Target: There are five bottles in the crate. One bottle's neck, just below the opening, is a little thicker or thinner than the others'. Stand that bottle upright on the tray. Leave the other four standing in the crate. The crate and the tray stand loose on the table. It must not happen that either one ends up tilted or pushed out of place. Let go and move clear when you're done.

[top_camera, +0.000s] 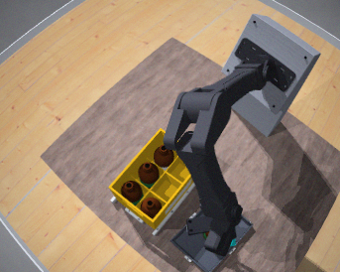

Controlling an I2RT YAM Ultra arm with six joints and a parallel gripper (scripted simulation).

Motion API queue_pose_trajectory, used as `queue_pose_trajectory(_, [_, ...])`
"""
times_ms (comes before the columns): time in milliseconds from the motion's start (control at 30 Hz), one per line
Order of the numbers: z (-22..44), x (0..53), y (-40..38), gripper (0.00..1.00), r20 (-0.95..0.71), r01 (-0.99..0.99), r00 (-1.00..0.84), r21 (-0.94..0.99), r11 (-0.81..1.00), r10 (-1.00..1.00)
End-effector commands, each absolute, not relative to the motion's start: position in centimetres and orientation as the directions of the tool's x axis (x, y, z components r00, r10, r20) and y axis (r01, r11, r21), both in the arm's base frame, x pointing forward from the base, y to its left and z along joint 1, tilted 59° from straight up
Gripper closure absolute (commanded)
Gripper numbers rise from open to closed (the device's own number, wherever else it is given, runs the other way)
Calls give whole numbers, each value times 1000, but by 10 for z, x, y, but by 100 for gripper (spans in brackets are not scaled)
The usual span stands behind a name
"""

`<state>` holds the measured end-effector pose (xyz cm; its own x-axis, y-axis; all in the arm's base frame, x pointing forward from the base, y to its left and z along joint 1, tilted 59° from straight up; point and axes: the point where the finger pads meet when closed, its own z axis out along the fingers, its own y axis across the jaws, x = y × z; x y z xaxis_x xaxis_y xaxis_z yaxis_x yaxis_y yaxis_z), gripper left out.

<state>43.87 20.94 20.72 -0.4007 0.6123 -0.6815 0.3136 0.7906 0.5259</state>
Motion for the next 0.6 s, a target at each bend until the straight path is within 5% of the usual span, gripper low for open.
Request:
queue_pose_trajectory(0, [212, 424, 214, 0, -682, 307, -409, 524, 795, 607])
queue_pose_trajectory(567, [232, 393, 213, 0, -682, 305, -407, 526, 794, 608])
